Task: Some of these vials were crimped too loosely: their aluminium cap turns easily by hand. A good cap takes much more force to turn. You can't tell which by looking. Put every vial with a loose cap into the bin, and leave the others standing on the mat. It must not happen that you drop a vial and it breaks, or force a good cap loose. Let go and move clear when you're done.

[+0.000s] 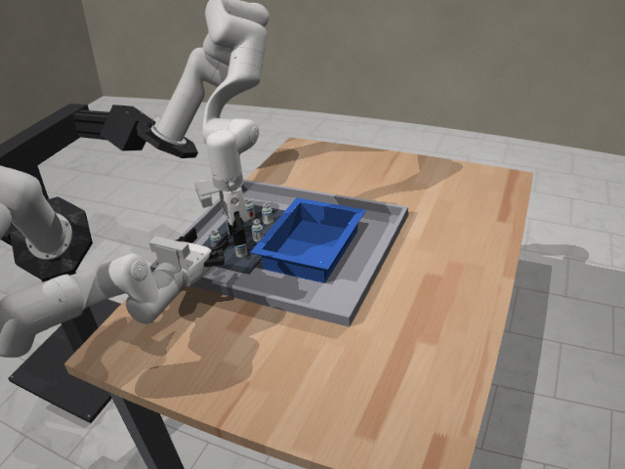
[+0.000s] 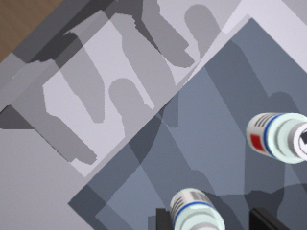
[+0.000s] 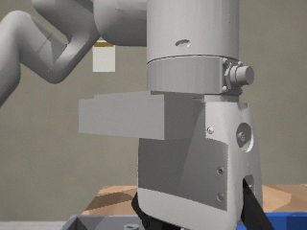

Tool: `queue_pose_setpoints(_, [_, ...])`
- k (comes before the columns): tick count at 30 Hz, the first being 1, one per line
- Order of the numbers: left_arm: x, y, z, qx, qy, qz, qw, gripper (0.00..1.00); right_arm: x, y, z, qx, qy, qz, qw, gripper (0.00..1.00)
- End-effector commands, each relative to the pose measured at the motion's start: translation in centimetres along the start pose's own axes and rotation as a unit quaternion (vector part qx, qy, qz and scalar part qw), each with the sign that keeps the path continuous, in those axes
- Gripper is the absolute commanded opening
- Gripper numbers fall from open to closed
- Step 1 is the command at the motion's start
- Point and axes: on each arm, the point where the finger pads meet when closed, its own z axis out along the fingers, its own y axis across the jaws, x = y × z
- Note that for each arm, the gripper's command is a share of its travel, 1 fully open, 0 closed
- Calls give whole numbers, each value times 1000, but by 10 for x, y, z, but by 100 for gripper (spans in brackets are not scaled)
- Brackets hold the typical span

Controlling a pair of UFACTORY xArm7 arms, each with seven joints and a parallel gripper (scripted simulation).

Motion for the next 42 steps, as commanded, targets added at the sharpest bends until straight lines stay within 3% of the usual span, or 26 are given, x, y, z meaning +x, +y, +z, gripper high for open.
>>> queue_pose_setpoints(1, [1,-2,-2,3,1,0,1000,50,2,0,1,1,1,-1,1000,100])
queue_pose_setpoints(19, [1,-2,-2,3,1,0,1000,50,2,0,1,1,1,-1,1000,100])
queue_pose_setpoints(34, [1,-2,-52,3,1,0,1000,50,1,0,1,1,1,-1,1000,100])
queue_pose_setpoints(36, [1,-2,-52,3,1,0,1000,50,1,0,1,1,1,-1,1000,100])
queue_pose_setpoints(37, [1,-2,-41,3,1,0,1000,50,1,0,1,1,1,-1,1000,100])
queue_pose_setpoints(42, [1,-2,-45,3,1,0,1000,50,1,0,1,1,1,-1,1000,100])
